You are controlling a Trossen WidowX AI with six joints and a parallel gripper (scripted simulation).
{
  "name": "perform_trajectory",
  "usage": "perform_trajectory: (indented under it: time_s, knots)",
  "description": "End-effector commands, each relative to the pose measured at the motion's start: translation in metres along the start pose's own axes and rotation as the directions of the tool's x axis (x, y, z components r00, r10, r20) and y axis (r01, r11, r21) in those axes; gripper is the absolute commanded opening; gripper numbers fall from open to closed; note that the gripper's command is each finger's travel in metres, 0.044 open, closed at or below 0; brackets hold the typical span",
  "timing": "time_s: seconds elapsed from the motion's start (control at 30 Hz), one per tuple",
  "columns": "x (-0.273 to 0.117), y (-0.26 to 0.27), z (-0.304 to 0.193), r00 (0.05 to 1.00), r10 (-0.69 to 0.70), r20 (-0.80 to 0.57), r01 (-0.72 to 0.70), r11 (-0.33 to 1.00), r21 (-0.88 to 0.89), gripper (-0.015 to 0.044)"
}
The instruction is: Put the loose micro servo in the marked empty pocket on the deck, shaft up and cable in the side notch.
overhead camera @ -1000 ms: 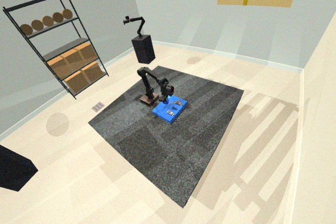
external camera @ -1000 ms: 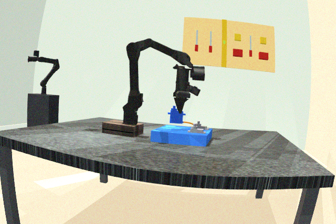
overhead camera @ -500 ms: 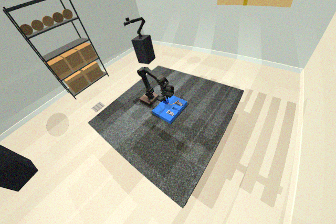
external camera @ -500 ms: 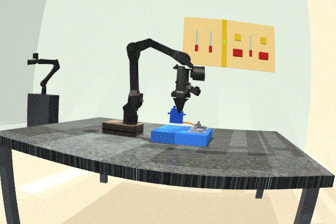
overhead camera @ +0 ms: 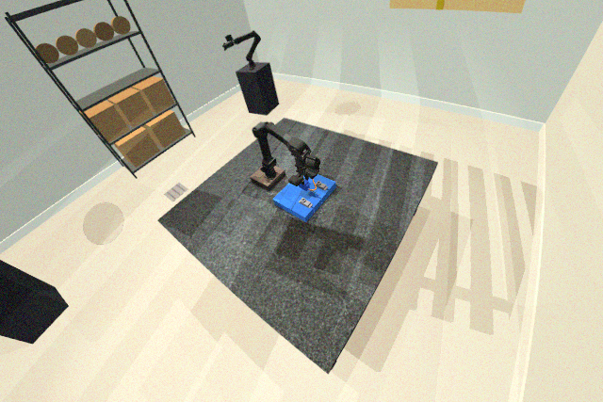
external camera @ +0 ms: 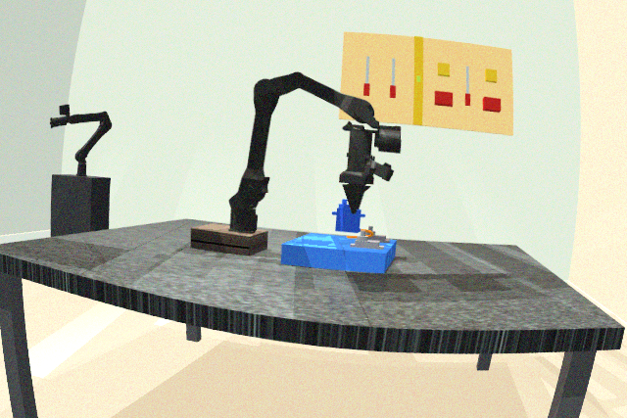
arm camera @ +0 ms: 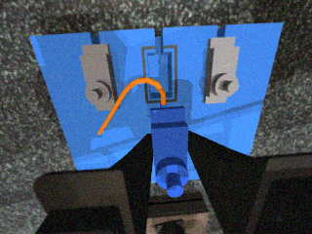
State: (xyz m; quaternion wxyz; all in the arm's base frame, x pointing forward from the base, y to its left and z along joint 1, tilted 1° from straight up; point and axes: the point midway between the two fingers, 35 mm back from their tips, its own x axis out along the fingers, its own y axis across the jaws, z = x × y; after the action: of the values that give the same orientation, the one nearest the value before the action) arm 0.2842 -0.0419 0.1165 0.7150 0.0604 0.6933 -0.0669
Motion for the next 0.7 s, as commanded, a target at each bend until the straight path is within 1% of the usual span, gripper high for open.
perform_trajectory:
  time_s: [0.0,0.37,0.67]
  knots:
    - [-0.003,0.0,0.019,1.0,0.001,0.011,-0.002,1.0,0.004,0.0]
    - [-0.003,0.0,0.06,1.0,0.001,0.014,-0.002,1.0,0.004,0.0]
    - [0.002,0.0,0.062,1.0,0.001,0.014,-0.001,1.0,0.004,0.0]
